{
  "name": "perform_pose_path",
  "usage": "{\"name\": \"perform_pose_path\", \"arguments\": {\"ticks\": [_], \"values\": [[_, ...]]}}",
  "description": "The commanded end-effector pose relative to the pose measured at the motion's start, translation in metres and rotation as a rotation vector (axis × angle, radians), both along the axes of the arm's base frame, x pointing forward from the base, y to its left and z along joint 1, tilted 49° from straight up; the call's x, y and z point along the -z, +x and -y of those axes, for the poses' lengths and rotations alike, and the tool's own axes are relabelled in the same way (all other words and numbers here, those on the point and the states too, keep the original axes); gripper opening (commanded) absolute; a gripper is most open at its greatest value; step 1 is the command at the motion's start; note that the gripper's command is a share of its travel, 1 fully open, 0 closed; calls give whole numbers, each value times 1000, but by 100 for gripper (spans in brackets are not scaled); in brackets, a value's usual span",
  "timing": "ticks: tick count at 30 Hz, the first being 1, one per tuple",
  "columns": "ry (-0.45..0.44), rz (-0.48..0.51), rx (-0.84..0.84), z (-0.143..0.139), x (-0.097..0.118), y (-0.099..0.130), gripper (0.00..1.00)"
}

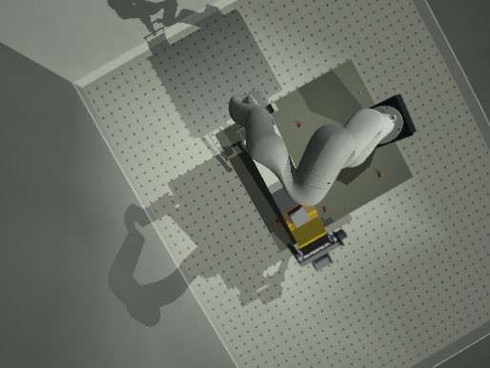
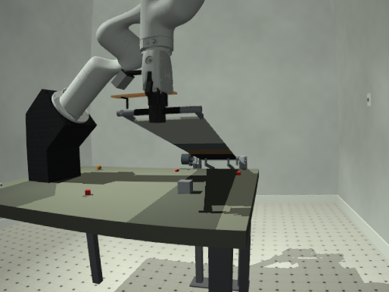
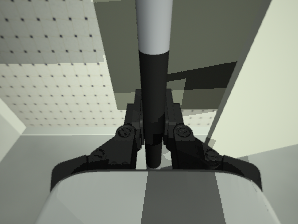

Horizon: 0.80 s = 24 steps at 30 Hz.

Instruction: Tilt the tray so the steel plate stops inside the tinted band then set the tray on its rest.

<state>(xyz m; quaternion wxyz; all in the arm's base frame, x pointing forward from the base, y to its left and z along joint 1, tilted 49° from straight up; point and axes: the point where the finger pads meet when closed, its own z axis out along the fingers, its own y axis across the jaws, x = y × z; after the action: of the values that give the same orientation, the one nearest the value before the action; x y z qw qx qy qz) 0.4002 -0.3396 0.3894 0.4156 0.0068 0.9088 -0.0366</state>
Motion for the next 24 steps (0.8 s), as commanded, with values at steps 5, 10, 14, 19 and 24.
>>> {"name": "perform_pose_path", "arguments": {"ticks": [5, 10, 14, 19, 24], "values": [[-1, 1, 0, 1, 0, 1, 0], [-1, 1, 0, -19, -36, -42, 0], [-1, 1, 0, -19, -36, -42, 0], [-1, 1, 0, 0, -1, -1, 0], [-1, 1, 0, 1, 0, 1, 0]]}}
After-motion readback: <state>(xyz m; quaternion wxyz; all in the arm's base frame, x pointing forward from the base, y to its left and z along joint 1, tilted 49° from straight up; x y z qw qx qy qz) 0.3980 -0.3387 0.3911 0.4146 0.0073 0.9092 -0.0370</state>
